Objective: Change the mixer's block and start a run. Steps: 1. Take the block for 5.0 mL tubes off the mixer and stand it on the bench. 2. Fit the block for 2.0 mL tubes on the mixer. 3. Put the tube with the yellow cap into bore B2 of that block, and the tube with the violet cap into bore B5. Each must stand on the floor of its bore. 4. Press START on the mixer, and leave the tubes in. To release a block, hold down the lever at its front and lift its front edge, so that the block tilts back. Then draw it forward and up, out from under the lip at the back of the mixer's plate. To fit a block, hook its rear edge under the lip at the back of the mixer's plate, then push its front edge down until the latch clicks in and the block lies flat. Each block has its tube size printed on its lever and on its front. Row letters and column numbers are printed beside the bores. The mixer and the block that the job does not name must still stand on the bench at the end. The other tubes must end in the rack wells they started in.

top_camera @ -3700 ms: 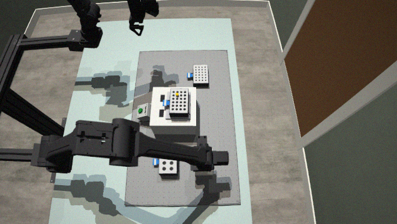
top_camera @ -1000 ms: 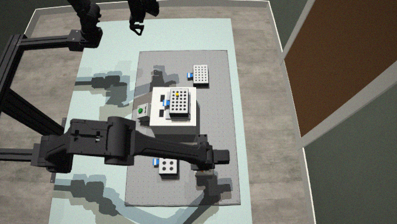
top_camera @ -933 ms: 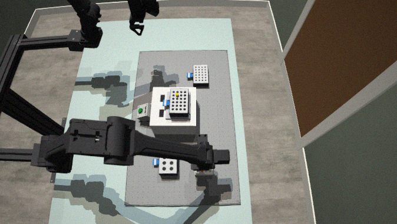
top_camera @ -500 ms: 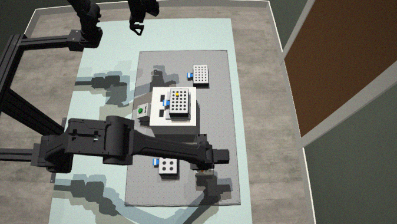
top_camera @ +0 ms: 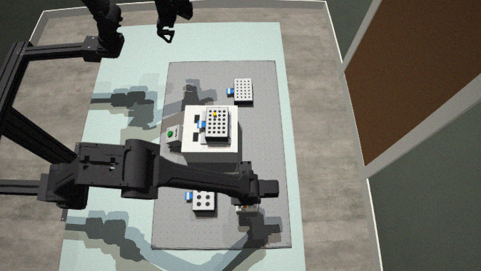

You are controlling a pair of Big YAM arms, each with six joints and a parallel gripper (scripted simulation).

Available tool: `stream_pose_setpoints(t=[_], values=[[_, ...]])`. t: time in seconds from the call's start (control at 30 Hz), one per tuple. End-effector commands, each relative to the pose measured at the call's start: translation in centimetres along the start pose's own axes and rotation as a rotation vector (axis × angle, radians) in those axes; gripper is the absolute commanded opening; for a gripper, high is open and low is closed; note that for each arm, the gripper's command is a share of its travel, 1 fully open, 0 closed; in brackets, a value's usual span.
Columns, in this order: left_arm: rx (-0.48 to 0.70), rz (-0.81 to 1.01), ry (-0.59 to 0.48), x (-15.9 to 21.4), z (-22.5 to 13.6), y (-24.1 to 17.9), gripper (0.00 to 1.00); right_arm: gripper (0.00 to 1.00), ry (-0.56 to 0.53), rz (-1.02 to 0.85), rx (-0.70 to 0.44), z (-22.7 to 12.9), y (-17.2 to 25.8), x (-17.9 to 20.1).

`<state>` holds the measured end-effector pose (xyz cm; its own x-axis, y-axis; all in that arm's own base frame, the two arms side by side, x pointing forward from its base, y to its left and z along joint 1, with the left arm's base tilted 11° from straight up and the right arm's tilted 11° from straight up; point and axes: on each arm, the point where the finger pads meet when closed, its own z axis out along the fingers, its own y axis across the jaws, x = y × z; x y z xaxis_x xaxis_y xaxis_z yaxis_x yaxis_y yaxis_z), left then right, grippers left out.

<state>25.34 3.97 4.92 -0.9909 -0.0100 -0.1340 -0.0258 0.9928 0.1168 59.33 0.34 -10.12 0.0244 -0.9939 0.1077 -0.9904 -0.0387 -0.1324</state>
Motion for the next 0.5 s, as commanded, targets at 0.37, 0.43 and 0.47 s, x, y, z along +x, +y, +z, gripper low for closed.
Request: stream_pose_setpoints(t=[0.37,0.43,0.47], values=[[-0.003,0.009,-0.038,-2.1,-1.4,0.4,1.00,0.09,-0.007,0.006,0.041,-3.1,-1.4,-0.6],[-0.003,0.009,-0.038,-2.1,-1.4,0.4,1.00,0.09,-0.007,0.007,0.050,-3.2,-1.8,-0.6],[-0.003,0.009,-0.038,-2.1,-1.4,0.4,1.00,0.09,-0.008,0.007,0.055,-3.4,-2.0,-0.5]])
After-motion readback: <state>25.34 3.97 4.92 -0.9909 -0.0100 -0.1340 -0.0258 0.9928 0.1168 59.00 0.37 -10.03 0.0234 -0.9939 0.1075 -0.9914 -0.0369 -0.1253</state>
